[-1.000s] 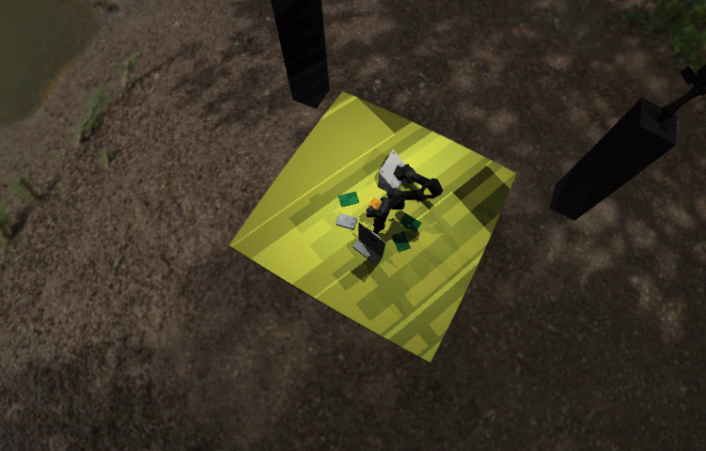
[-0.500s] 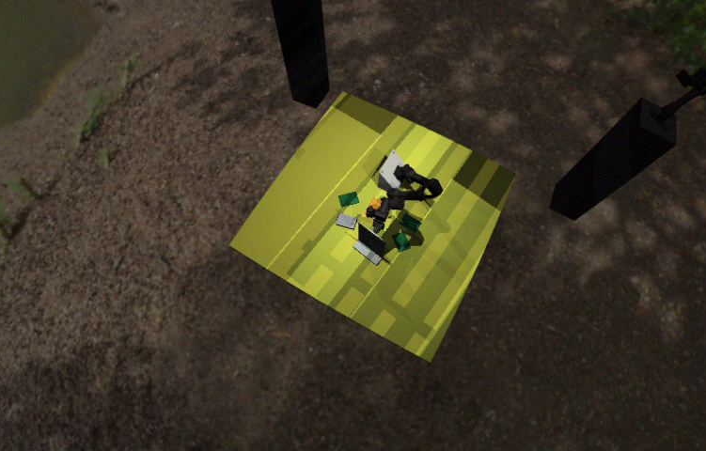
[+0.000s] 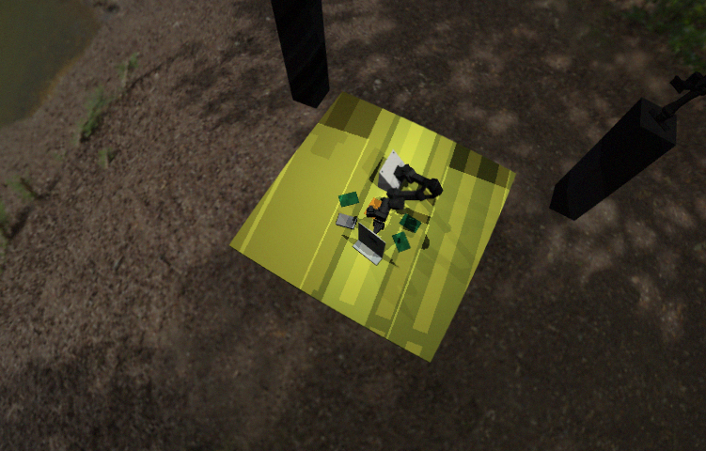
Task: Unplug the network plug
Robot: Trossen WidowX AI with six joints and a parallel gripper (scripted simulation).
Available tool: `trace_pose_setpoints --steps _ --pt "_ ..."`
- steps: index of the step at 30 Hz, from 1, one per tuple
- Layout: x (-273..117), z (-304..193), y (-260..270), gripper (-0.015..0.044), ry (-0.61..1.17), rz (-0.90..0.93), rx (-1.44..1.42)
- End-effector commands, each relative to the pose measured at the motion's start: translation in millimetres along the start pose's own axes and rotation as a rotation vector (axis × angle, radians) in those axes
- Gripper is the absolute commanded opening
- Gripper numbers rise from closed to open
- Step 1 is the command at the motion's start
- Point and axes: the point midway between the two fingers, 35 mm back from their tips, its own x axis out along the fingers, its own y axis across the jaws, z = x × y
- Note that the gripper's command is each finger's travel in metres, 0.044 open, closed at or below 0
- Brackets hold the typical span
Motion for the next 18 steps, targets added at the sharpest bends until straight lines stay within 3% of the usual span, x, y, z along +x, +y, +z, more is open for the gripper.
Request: trace_pose_setpoints --steps 1,18 --pt "-3.3 -1.0 -0.7 0.0 0.0 -0.005 0.004" --pt "-12.8 -3.7 -0.6 0.0 -0.004 -0.009 0.004"
